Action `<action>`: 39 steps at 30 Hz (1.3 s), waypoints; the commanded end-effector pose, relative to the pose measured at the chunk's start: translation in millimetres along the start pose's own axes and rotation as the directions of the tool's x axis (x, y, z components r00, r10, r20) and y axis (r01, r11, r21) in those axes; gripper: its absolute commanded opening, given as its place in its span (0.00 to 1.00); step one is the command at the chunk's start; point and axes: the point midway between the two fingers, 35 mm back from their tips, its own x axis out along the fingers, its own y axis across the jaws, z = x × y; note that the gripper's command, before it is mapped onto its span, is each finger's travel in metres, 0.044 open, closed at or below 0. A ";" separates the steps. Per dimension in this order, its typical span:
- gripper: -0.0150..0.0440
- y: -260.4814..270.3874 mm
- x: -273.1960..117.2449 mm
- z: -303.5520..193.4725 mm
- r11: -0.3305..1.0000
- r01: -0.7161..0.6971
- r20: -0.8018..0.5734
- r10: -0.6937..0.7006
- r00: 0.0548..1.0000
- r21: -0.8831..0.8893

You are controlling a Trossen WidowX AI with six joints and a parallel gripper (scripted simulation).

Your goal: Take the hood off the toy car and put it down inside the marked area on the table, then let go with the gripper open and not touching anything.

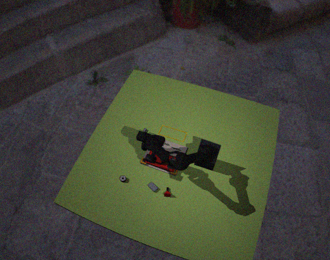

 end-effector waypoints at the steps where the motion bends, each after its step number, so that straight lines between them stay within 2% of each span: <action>1: 1.00 -0.5 4.2 -0.5 1.000 -0.004 -0.001 0.004 1.000 0.008; 39: 1.00 -0.5 23.8 -0.9 1.000 -0.005 -0.001 0.005 1.000 0.008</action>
